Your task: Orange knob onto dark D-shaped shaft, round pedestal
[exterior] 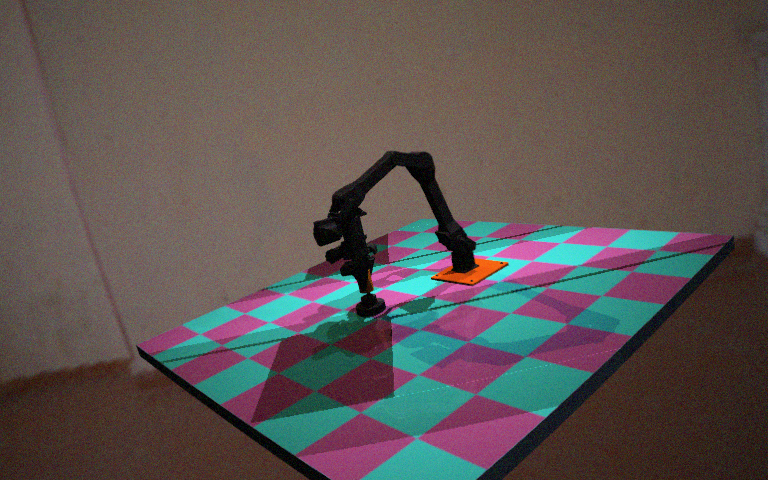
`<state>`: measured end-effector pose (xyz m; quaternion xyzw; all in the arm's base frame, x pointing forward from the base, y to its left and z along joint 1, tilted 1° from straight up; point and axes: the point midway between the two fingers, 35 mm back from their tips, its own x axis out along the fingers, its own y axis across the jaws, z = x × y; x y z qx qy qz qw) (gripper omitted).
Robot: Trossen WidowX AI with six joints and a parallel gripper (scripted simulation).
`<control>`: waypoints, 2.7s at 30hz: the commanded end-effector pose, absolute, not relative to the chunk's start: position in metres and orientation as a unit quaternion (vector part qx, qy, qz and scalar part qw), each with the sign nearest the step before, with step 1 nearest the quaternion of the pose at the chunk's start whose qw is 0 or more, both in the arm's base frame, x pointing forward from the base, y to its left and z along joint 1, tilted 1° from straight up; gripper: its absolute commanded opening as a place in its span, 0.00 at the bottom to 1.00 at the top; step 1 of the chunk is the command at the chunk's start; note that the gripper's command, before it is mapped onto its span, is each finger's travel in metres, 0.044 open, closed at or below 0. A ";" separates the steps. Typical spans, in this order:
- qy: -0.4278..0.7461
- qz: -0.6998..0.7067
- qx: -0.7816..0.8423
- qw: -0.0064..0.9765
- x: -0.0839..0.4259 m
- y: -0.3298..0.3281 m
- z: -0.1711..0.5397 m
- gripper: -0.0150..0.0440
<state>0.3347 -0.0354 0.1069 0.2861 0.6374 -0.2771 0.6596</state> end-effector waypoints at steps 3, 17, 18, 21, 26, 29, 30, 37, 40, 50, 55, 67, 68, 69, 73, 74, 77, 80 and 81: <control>0.631 -0.290 0.299 0.654 0.333 -0.035 0.112 0.25; 0.627 -0.298 0.308 0.650 0.335 -0.035 0.107 0.25; 0.627 -0.298 0.308 0.650 0.335 -0.035 0.107 0.25; 0.627 -0.298 0.308 0.650 0.335 -0.035 0.106 0.25; 0.627 -0.298 0.308 0.650 0.334 -0.035 0.106 0.25; 0.627 -0.298 0.308 0.650 0.334 -0.035 0.106 0.25; 0.627 -0.298 0.308 0.650 0.334 -0.035 0.106 0.25; 0.627 -0.298 0.308 0.650 0.335 -0.035 0.111 0.25; 0.621 -0.312 0.322 0.643 0.336 -0.036 0.111 0.25; 0.619 -0.314 0.325 0.642 0.335 -0.035 0.107 0.25; 0.619 -0.315 0.325 0.642 0.335 -0.035 0.106 0.25; 0.627 -0.299 0.309 0.650 0.335 -0.035 0.105 0.25; 0.627 -0.299 0.309 0.650 0.335 -0.035 0.105 0.25; 0.627 -0.299 0.309 0.650 0.335 -0.035 0.105 0.25; 0.627 -0.299 0.309 0.650 0.335 -0.035 0.105 0.25; 0.627 -0.299 0.309 0.650 0.335 -0.035 0.105 0.25; 0.627 -0.299 0.309 0.650 0.335 -0.035 0.105 0.25; 0.627 -0.299 0.309 0.650 0.335 -0.035 0.105 0.25; 0.627 -0.299 0.309 0.650 0.335 -0.035 0.105 0.25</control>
